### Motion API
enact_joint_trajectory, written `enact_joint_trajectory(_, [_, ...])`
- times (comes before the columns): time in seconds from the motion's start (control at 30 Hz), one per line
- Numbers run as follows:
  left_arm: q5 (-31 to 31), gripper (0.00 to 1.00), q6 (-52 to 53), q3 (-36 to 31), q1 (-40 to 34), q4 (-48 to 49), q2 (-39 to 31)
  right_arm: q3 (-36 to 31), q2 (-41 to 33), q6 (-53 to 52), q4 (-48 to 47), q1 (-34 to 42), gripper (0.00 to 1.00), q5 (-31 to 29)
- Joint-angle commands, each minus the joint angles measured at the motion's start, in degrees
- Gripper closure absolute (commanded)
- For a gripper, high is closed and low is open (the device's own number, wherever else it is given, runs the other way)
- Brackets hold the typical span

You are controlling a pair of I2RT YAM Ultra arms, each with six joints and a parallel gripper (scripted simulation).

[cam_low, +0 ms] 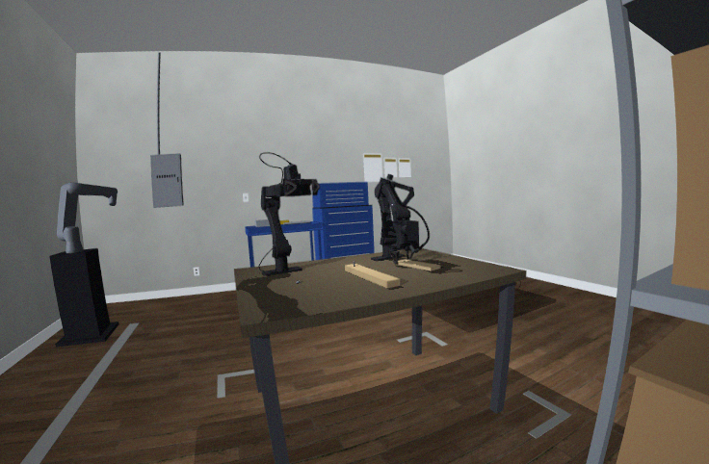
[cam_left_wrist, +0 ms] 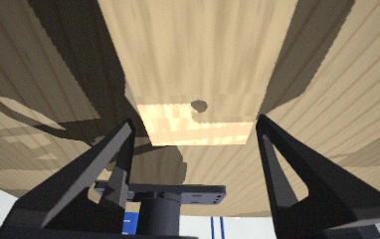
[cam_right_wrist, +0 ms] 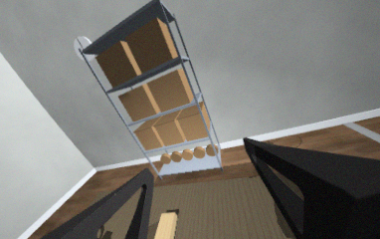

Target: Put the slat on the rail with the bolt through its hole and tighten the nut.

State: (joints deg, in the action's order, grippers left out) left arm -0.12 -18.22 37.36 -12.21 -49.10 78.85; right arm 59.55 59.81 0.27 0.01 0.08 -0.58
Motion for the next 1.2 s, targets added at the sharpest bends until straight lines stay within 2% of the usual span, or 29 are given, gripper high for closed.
enact_joint_trajectory(0.0, [0.4, 0.0, -0.6, -0.3, -0.7, 1.7, 0.6, 0.7, 0.0, -0.3, -0.3, -0.1, 0.0, 0.6])
enact_joint_trajectory(0.7, [0.1, 0.0, -0.2, 0.1, -0.4, 1.1, 0.2, 0.7, 0.0, -0.3, -0.3, -0.1, 0.0, 0.6])
enact_joint_trajectory(0.73, [0.1, 0.11, -0.1, 0.1, -0.3, 1.0, 0.1, 0.7, 0.0, -0.3, -0.3, -0.1, 0.0, 0.6])
enact_joint_trajectory(1.17, [0.0, 0.27, 0.0, 0.2, 0.0, 0.8, -0.1, 0.7, 0.0, -0.3, -0.3, -0.1, 0.0, 0.6])
